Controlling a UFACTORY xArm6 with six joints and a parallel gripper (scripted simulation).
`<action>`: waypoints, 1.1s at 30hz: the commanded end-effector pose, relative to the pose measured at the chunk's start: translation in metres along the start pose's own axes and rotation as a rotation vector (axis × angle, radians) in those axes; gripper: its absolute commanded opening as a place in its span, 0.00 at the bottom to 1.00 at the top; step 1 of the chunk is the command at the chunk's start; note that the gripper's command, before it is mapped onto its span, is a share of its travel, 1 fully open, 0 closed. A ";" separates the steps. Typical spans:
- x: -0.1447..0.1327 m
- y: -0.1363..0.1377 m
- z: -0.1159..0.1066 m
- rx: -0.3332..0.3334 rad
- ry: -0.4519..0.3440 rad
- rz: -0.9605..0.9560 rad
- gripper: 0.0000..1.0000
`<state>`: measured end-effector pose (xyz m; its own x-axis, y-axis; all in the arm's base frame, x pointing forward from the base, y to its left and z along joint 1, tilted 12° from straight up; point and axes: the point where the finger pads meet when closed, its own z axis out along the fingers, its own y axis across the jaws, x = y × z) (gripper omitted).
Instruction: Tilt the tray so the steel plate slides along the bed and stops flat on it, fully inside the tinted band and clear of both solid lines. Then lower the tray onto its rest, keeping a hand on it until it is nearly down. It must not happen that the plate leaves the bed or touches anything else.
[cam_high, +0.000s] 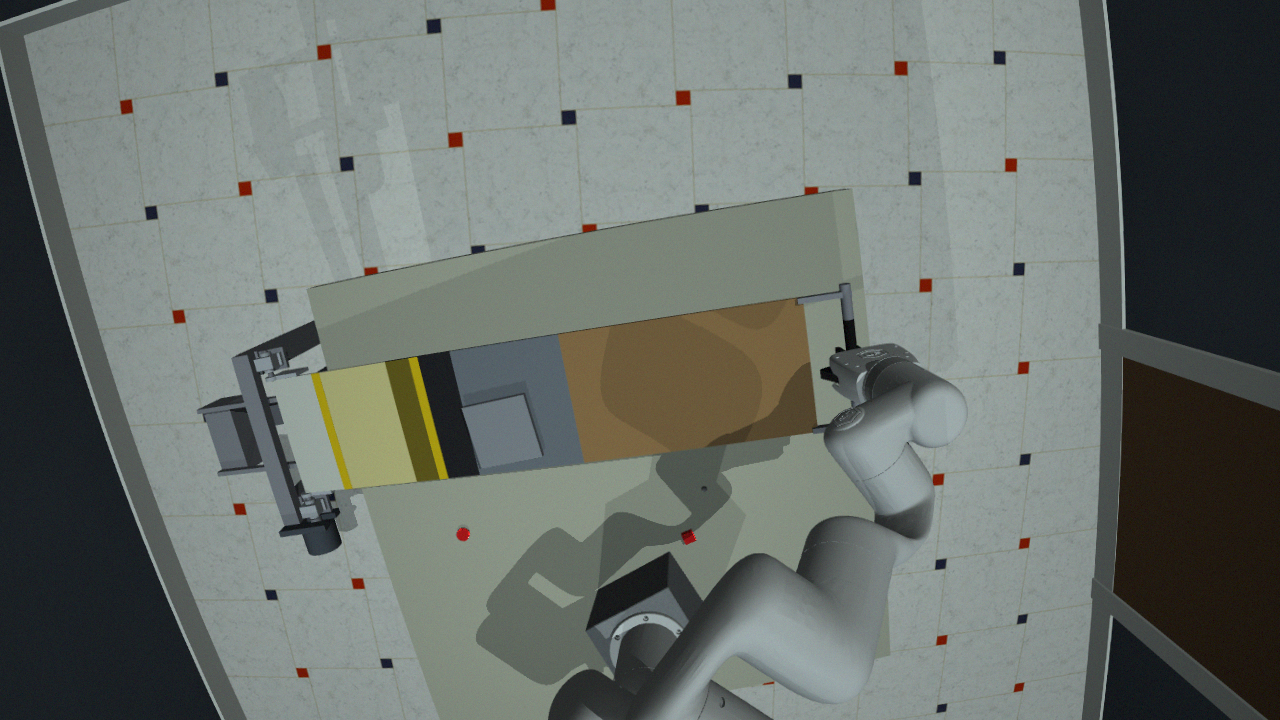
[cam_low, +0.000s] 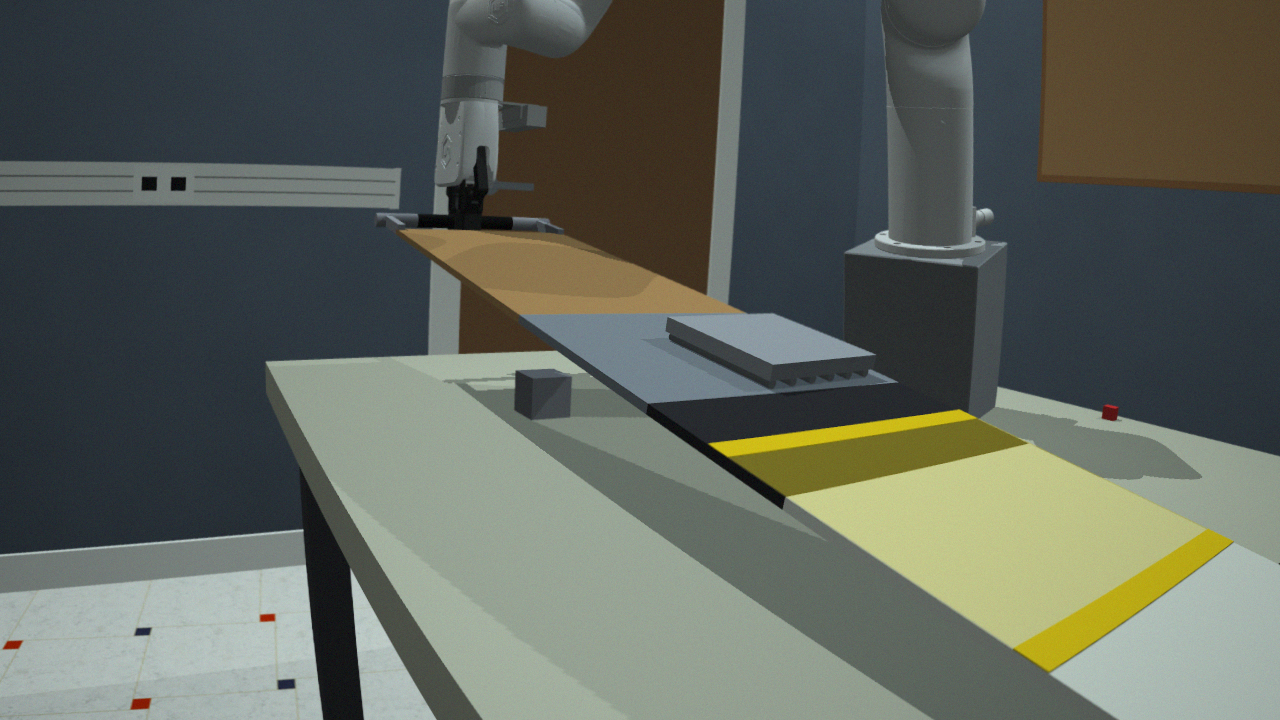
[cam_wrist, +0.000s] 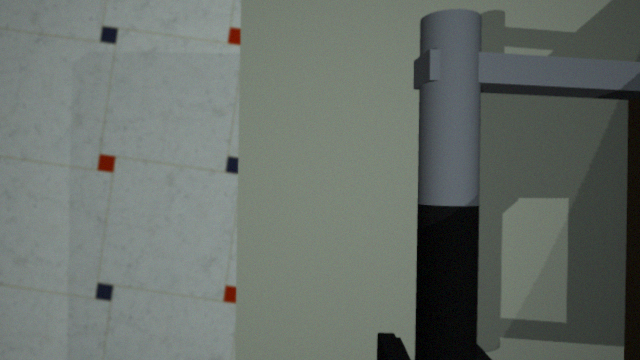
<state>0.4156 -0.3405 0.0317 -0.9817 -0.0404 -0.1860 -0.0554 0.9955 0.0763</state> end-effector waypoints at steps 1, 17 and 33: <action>-0.002 0.000 -0.010 0.005 -0.005 -0.001 0.00; -0.002 0.000 -0.013 0.005 -0.005 -0.001 0.00; -0.002 0.004 -0.033 0.005 -0.005 -0.001 0.00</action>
<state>0.4098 -0.3379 0.0615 -0.9817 -0.0406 -0.1860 -0.0556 0.9955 0.0765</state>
